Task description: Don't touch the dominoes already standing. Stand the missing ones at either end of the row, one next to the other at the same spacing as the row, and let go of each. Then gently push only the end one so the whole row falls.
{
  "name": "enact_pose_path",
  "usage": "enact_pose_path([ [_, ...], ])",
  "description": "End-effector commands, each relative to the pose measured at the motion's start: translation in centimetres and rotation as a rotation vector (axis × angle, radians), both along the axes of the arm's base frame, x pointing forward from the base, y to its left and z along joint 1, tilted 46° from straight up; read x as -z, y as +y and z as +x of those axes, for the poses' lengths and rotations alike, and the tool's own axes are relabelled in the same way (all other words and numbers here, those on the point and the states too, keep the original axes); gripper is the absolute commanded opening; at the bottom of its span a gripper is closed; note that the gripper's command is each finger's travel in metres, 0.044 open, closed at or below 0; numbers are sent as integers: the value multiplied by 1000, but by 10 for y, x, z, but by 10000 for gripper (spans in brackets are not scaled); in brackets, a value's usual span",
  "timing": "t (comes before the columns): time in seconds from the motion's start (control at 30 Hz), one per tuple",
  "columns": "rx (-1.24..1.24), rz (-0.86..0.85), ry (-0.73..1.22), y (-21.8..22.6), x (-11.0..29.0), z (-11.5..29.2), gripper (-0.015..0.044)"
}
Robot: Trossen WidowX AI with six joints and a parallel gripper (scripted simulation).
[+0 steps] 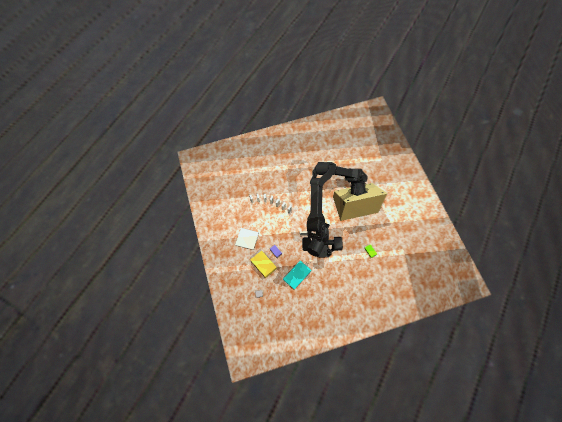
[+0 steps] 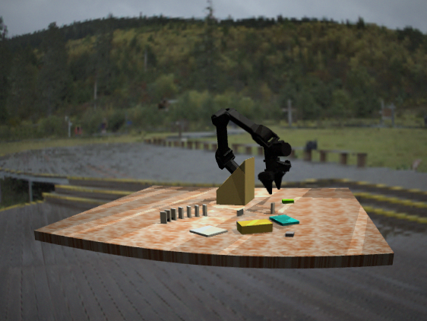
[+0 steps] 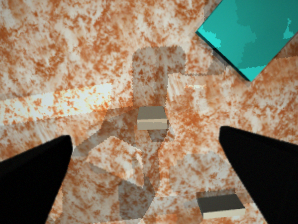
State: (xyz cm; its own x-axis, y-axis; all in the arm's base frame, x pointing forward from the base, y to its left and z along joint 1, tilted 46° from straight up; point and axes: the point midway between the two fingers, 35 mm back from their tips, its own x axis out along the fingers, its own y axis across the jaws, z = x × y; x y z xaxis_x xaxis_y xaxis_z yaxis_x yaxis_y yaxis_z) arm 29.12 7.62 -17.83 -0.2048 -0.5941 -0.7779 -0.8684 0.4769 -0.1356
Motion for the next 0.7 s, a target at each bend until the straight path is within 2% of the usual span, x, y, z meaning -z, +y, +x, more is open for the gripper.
enact_pose_path([
  [0.0, -39, -105, -1, 2, -9, 0, 440],
  [0.27, -39, -105, -1, 1, -7, 0, 440],
  [0.47, -39, -108, -1, -42, 36, -11, 440],
  [0.67, -39, -108, -1, -43, 38, -11, 440],
])
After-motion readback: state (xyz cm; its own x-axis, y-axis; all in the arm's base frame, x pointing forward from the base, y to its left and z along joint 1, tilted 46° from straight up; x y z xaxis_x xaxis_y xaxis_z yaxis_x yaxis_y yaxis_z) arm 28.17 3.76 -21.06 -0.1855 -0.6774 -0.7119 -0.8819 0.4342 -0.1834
